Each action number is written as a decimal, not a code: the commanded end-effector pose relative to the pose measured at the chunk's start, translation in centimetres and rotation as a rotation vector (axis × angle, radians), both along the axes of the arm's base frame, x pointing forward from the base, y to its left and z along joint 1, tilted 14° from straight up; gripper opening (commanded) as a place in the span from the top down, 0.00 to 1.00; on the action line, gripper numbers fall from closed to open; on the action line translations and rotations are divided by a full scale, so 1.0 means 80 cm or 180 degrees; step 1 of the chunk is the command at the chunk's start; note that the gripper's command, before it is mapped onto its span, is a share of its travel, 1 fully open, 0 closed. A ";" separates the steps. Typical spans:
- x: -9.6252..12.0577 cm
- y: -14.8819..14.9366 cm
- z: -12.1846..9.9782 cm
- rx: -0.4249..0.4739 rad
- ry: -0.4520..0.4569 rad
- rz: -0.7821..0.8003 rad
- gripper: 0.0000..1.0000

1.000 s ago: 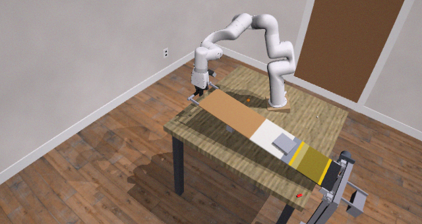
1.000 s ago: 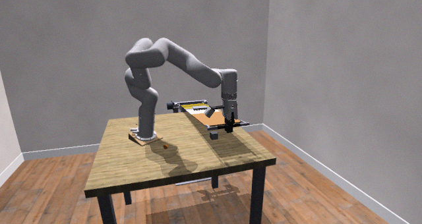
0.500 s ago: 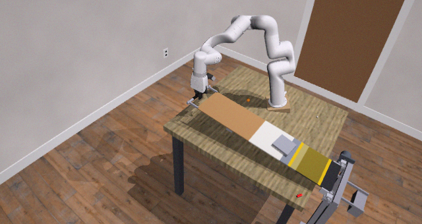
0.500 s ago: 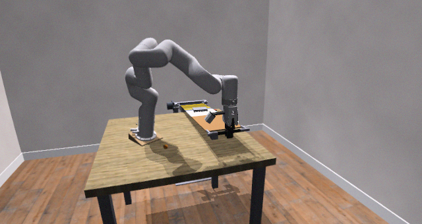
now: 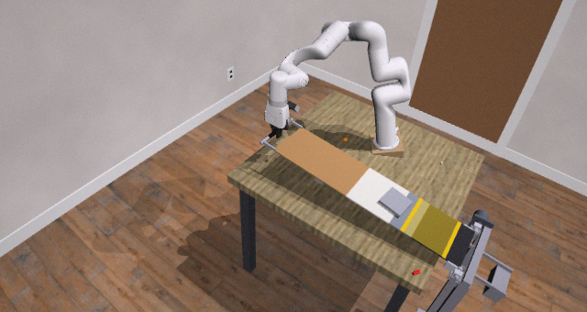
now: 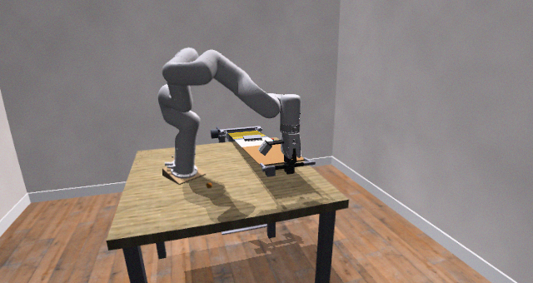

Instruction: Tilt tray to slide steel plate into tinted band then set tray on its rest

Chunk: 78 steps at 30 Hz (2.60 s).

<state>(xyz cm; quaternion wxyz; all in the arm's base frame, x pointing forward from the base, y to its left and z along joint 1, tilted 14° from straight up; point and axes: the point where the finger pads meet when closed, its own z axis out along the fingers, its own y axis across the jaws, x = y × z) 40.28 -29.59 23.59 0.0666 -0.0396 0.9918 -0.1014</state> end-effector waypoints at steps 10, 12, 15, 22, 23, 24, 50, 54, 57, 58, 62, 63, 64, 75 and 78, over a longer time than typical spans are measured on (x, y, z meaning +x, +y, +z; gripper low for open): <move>-0.010 0.025 0.071 -0.0006 -0.0007 0.0001 1.00; -0.014 0.034 0.093 -0.0006 -0.0007 0.0001 1.00; -0.007 0.017 0.049 -0.0006 -0.0007 0.0001 1.00; 0.000 0.001 0.005 -0.0006 -0.0007 0.0001 1.00; 0.000 0.001 0.005 -0.0006 -0.0007 0.0001 1.00; 0.002 -0.003 -0.005 -0.0006 -0.0007 0.0001 1.00; 0.002 -0.003 -0.007 -0.0006 -0.0007 0.0001 1.00; 0.002 -0.003 -0.008 -0.0006 -0.0007 0.0001 1.00; 0.002 -0.004 -0.008 -0.0006 -0.0007 0.0001 1.00; 0.001 0.000 0.002 -0.0006 -0.0007 0.0001 1.00; -0.012 0.028 0.078 -0.0006 -0.0007 0.0001 1.00; -0.013 0.031 0.084 -0.0006 -0.0007 0.0001 1.00; -0.012 0.028 0.078 -0.0006 -0.0007 0.0001 1.00; 0.003 -0.006 -0.015 -0.0006 -0.0007 0.0001 1.00; 0.004 -0.006 -0.015 -0.0006 -0.0007 0.0001 1.00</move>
